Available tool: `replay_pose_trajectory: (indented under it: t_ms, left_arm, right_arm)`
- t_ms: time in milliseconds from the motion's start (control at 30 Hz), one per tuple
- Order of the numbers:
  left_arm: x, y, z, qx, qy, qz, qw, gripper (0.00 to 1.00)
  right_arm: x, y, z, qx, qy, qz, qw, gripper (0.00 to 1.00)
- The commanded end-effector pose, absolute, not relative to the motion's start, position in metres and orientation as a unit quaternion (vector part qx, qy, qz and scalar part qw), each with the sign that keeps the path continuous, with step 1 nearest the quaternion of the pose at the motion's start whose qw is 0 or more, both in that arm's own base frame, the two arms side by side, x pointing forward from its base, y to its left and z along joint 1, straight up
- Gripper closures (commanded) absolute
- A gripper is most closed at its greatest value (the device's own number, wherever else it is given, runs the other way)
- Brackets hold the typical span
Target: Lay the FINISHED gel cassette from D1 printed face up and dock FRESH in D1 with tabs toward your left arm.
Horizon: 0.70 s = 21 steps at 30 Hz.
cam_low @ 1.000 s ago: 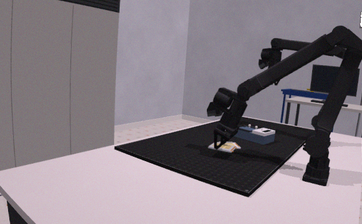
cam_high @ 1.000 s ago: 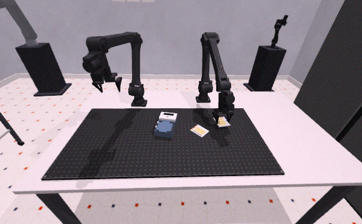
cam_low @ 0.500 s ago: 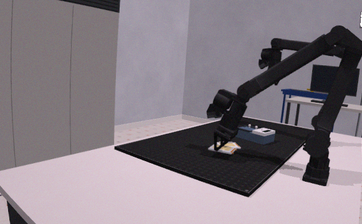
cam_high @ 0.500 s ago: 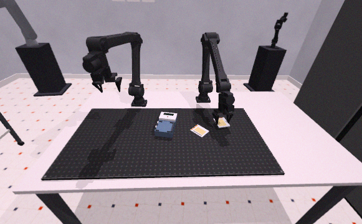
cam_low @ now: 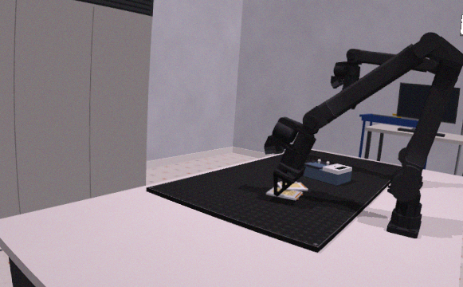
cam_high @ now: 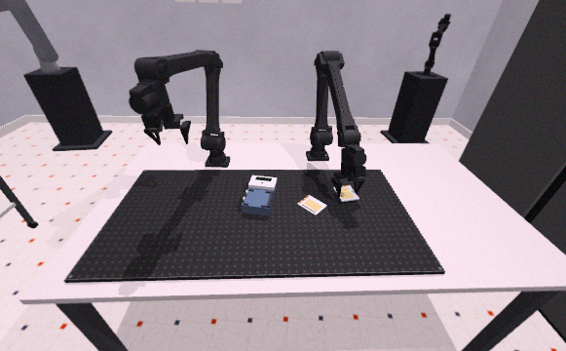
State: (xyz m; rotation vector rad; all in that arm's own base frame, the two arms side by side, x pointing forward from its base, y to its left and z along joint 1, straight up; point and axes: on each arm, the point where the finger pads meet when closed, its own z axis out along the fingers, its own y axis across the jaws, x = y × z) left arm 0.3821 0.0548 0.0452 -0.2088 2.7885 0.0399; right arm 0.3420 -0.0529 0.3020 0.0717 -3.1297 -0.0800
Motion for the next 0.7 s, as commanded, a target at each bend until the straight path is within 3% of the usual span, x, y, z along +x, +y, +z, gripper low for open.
replay_pose_trajectory:
  t_ms: [0, 667]
  left_arm:
    - [0.387, 0.058, 0.047, -0.077, 0.980, 0.014, 0.182, 1.00]
    - [0.387, 0.059, 0.036, -0.072, 0.981, 0.014, 0.182, 1.00]
  right_arm:
    - [0.356, -0.055, 0.325, 0.030, -0.999, -0.023, -0.016, 0.00]
    - [0.356, -0.055, 0.325, 0.030, -0.999, -0.023, -0.016, 0.00]
